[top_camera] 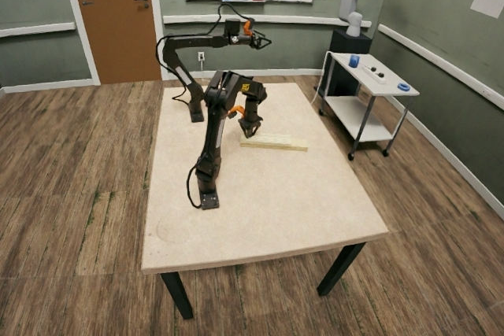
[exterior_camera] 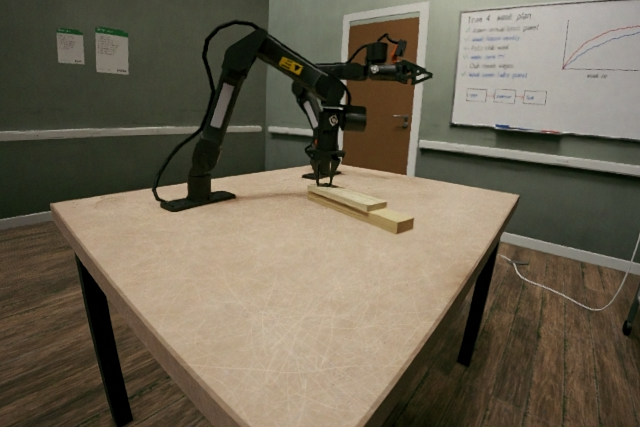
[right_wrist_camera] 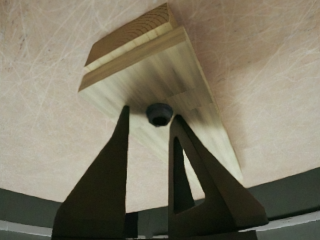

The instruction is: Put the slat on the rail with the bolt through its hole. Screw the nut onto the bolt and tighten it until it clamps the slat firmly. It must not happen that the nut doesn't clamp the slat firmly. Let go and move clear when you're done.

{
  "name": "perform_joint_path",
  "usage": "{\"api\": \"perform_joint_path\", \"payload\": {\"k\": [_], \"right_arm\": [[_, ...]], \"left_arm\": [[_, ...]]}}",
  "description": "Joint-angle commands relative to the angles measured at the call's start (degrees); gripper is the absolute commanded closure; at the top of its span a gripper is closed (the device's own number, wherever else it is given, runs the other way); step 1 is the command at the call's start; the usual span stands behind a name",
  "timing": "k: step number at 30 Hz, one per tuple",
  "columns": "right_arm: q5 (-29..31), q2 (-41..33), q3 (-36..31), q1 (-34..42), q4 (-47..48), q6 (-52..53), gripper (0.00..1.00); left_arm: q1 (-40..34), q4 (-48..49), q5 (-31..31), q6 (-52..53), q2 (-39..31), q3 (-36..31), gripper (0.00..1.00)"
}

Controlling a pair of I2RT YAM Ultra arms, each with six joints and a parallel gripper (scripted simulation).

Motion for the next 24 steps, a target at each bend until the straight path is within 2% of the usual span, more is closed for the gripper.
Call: {"api": "perform_joint_path", "payload": {"k": [1,11,24], "right_arm": [[-0.75,-1.42,1.79,-0.23,-0.34,-0.83,0.66],[-0.75,-1.42,1.79,-0.23,-0.34,-0.83,0.66],[-0.04,-0.35,0.24,0.01,0.02,-0.17,0.82]], "left_arm": [[-0.01,0.31,0.01,0.0,-0.12,0.3,0.0],[-0.01,0.31,0.01,0.0,-0.12,0.3,0.0],[-0.01,0.31,0.01,0.0,-0.12,0.3,0.0]]}}
